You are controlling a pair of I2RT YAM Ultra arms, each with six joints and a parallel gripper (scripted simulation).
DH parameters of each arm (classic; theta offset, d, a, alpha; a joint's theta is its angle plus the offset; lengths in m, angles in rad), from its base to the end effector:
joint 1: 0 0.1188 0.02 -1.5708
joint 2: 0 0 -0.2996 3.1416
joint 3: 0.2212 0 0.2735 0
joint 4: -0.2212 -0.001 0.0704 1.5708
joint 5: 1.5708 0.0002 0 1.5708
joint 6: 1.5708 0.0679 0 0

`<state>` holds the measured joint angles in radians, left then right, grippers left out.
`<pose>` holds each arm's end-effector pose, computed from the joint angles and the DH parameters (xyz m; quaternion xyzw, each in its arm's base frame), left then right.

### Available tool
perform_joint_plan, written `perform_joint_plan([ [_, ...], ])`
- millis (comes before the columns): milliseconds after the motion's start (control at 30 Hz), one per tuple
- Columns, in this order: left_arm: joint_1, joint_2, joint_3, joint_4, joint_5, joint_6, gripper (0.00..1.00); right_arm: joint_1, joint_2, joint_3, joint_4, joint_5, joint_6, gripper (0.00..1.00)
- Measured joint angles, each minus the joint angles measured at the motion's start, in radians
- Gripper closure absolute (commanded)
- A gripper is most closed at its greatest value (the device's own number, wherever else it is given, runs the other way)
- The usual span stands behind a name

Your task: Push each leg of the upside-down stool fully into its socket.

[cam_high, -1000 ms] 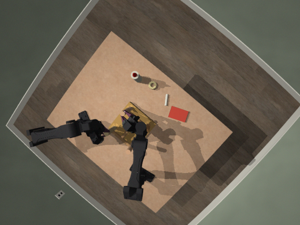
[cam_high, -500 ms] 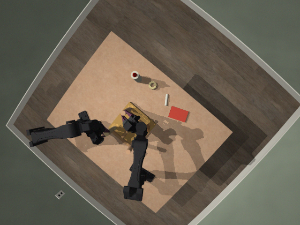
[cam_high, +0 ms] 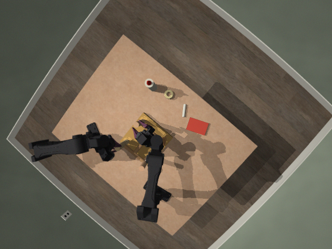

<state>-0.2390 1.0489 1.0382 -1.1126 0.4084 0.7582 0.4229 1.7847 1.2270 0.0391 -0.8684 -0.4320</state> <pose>0.1837 -0.0715 0.3159 0.4961 0.8170 -0.1353 0.2608 0.3804 0.2291 0.2645 -0.5175 0.6264 0.3617 0.4572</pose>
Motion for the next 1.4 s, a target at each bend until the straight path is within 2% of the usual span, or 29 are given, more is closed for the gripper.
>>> perform_joint_plan([
  [933, 0.002, 0.005, 0.000, -0.001, 0.000, 0.003, 0.72, 0.011, -0.002, 0.023, -0.061, -0.015, 0.023, 0.31],
  [1267, 0.002, 0.005, 0.000, -0.001, 0.000, 0.003, 0.72, 0.011, -0.037, 0.152, -0.190, -0.016, 0.024, 0.31],
  [1400, 0.002, 0.005, 0.000, -0.001, 0.000, 0.003, 0.72, 0.010, -0.036, 0.147, -0.187, -0.017, 0.023, 0.31],
])
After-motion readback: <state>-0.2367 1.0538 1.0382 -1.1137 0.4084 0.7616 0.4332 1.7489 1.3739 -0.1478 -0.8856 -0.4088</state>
